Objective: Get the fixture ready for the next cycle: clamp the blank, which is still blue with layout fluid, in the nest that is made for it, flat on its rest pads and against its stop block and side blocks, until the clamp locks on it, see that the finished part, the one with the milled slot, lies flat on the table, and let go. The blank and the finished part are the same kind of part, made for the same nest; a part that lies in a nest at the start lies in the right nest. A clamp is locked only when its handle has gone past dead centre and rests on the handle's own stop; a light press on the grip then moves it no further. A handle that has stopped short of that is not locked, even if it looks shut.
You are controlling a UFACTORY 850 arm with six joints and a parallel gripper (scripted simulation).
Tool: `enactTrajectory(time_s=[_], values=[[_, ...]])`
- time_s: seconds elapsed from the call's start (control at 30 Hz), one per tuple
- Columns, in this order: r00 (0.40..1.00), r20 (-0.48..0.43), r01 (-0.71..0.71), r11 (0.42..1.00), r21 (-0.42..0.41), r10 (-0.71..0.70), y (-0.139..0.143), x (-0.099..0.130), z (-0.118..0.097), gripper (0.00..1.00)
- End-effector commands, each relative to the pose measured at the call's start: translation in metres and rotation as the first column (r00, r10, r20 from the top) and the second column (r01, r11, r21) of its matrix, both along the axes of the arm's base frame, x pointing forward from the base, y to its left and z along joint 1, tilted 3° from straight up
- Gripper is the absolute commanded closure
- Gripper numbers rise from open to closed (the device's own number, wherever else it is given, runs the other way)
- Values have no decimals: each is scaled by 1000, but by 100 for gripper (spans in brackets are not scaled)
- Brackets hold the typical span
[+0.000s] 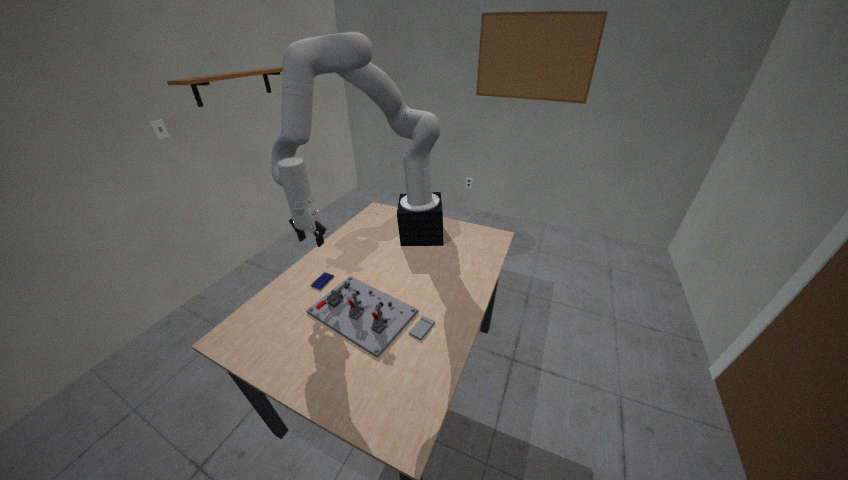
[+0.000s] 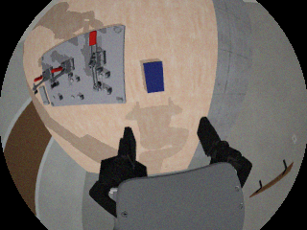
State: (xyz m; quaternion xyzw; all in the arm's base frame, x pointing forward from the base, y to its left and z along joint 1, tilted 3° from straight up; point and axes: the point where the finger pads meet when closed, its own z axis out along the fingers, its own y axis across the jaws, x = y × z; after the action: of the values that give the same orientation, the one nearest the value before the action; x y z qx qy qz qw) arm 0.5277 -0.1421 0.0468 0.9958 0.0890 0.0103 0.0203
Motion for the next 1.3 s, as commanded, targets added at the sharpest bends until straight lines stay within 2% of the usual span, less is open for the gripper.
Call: enactTrajectory(time_s=[0.0, 0.2, 0.5, 0.7, 0.93, 1.0, 1.27], values=[[1000, 2, 0, 1000, 0, 0, 0, 1, 1, 1], [1000, 2, 0, 1000, 0, 0, 0, 1, -2, 1], [1000, 2, 0, 1000, 0, 0, -1, 1, -17, 1], [1000, 2, 0, 1000, 0, 0, -2, 2, -45, 1], [1000, 2, 0, 1000, 0, 0, -4, 3, -87, 1], [1000, 2, 0, 1000, 0, 0, -4, 3, -87, 1], [1000, 2, 0, 1000, 0, 0, -6, 4, -133, 1]])
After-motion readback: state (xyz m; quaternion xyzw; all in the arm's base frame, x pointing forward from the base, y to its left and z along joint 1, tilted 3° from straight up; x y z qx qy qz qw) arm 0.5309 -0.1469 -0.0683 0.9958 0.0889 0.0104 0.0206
